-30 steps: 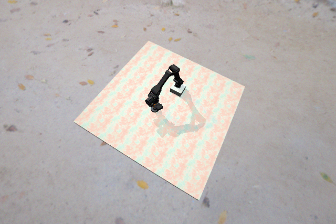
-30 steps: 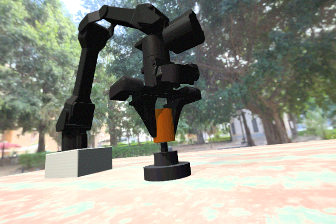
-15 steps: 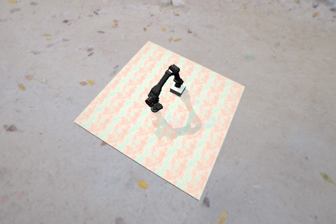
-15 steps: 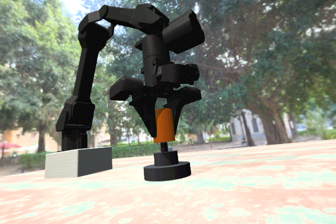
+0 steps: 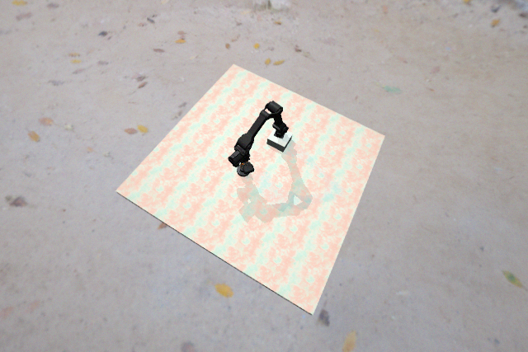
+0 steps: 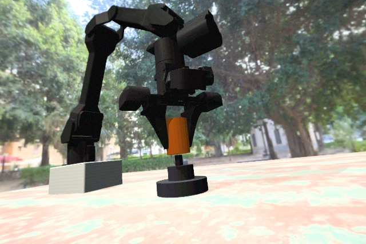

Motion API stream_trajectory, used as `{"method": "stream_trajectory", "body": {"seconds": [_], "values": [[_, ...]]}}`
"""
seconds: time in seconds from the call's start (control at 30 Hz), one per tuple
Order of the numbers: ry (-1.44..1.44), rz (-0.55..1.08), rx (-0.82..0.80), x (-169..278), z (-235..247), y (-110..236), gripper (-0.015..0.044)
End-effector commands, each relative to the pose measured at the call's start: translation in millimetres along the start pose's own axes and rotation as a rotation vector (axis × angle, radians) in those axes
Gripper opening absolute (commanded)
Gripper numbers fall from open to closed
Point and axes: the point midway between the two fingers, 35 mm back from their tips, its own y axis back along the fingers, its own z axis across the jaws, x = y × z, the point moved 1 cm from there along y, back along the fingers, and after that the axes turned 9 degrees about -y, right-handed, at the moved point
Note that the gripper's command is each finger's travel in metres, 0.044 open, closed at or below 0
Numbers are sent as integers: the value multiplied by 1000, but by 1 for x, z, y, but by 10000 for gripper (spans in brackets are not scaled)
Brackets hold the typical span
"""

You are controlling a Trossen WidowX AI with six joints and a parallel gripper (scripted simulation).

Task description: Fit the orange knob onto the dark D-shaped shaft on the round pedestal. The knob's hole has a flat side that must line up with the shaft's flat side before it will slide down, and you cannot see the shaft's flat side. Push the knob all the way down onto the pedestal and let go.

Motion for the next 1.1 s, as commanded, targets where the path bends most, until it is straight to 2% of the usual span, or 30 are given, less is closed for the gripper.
{"method": "stream_trajectory", "body": {"seconds": [0.0,1.07], "values": [[-44,-3,1,0,0,-1,0],[-44,-3,1,0,0,-3,0]]}}
